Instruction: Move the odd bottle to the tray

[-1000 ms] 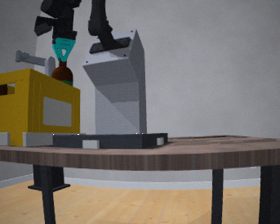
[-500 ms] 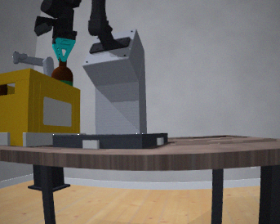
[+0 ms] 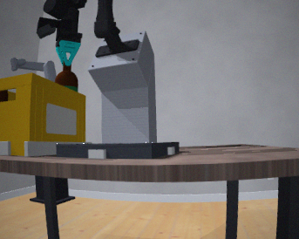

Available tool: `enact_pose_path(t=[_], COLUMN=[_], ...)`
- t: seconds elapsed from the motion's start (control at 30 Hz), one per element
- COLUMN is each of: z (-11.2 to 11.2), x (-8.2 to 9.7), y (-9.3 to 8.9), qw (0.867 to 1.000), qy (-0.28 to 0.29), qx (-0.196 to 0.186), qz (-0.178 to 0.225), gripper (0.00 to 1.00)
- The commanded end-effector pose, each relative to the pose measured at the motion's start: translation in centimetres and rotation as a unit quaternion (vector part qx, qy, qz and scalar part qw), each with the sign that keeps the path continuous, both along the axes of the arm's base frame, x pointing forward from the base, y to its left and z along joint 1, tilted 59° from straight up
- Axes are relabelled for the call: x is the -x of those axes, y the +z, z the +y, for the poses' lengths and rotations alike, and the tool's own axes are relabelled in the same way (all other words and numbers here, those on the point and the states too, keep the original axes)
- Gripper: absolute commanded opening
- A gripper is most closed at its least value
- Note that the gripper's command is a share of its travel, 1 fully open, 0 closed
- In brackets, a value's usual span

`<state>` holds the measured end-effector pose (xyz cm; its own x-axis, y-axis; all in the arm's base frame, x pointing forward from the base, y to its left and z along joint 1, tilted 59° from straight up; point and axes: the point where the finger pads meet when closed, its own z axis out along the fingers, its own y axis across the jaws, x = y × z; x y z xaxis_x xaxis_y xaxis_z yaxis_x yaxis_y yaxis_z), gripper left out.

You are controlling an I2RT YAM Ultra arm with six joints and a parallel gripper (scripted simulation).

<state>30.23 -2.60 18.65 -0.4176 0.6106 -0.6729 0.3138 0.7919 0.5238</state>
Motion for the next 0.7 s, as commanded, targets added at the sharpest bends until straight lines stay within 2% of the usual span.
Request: enact_pose_path(t=[0.0, 0.67], z=[-0.45, -0.41], x=[0.17, 0.34], y=[2.15, 2.27], qw=[1.0, 1.0], qy=[-0.005, -0.004], qx=[0.007, 0.007], qz=[-0.025, -0.025], gripper=[0.0, 0.0])
